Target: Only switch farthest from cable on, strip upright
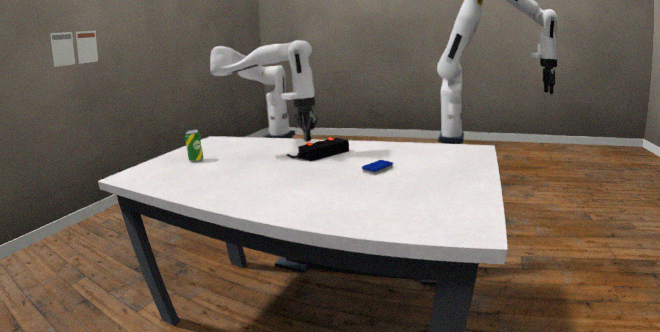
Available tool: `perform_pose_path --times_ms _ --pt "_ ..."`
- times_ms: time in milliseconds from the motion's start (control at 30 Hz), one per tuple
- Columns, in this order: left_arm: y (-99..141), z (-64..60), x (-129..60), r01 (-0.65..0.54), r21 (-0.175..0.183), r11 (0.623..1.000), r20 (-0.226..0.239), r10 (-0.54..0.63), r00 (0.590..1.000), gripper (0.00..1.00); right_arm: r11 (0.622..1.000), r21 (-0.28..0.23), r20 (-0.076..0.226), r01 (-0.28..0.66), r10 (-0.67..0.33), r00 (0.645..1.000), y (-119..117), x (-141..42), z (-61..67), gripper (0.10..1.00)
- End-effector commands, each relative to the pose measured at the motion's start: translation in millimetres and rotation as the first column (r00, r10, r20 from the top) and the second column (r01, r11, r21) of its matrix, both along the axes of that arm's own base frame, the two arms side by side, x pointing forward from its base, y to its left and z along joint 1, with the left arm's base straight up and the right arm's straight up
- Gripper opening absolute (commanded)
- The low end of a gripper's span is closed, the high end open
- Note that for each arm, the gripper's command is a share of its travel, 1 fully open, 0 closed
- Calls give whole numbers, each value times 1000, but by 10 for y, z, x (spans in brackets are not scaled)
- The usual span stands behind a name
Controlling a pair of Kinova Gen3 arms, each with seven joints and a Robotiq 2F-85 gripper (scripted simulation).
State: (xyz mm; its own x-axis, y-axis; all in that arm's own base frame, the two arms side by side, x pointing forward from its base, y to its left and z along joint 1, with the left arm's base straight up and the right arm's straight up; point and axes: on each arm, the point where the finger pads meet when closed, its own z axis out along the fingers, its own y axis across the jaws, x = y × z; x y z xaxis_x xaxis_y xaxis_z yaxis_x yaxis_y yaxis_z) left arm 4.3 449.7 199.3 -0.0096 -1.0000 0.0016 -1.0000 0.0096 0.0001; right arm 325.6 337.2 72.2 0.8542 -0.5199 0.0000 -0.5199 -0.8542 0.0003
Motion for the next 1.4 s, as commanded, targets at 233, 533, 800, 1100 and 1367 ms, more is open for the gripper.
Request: perform_pose_path --times_ms 233,533,800,1100,1367 --pt "3 7 0 0 2 1000 0 0 1000 1000 1000 1 1 0 0 1000 2 2 7 99" --pt "3 7 0 0 2 1000 0 0 1000 1000 1000 1 1 0 0 1000 3 2 2 99" --pt "3 7 0 0 2 1000 0 0 1000 1000 1000 1 1 0 0 1000 3 3 -13 99" --pt "3 7 0 0 2 1000 0 0 1000 1000 1000 1 1 0 0 1000 3 3 -28 99" --pt "3 7 0 0 2 1000 0 0 1000 1000 1000 1 1 0 0 1000 3 3 -36 99"
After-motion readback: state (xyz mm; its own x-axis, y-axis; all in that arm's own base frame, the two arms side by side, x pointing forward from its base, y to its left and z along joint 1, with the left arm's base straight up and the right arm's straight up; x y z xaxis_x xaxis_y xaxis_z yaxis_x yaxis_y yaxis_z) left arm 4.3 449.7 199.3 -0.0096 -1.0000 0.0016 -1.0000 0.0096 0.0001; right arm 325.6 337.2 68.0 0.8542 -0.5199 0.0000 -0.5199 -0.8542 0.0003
